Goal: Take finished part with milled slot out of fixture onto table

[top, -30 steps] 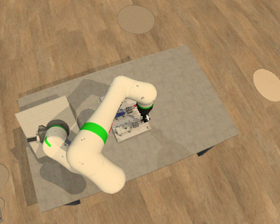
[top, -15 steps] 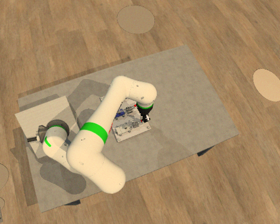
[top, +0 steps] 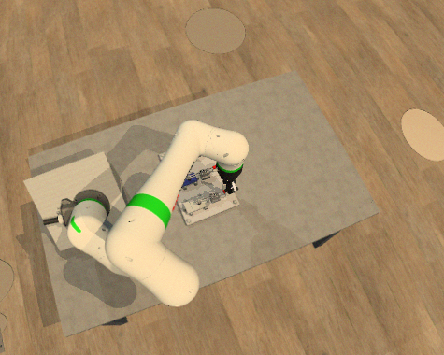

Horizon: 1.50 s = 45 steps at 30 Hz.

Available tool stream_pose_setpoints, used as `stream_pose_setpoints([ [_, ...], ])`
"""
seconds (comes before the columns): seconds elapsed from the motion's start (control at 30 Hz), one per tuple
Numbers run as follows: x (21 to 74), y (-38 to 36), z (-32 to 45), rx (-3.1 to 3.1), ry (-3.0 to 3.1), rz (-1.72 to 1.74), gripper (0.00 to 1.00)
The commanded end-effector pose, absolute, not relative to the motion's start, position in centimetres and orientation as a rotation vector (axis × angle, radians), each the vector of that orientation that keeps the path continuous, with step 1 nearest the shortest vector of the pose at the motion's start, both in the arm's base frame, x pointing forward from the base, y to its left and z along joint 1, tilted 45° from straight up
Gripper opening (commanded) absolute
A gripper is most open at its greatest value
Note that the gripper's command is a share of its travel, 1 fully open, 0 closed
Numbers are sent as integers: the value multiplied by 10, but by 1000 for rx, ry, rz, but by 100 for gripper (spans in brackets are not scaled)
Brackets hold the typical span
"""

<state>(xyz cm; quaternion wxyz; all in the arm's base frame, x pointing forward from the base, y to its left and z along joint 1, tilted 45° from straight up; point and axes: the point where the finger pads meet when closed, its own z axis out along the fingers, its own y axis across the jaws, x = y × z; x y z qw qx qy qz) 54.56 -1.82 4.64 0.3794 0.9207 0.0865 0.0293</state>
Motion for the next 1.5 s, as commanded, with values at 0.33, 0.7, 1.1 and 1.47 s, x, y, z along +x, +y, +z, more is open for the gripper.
stream_pose_setpoints([
  [0.33,545,-17,47,2352,221,75,11],
  [0.7,544,-15,49,2352,221,75,11],
  [1.1,540,-12,54,2352,221,75,11],
  [1.47,535,-8,58,2352,221,75,11],
])
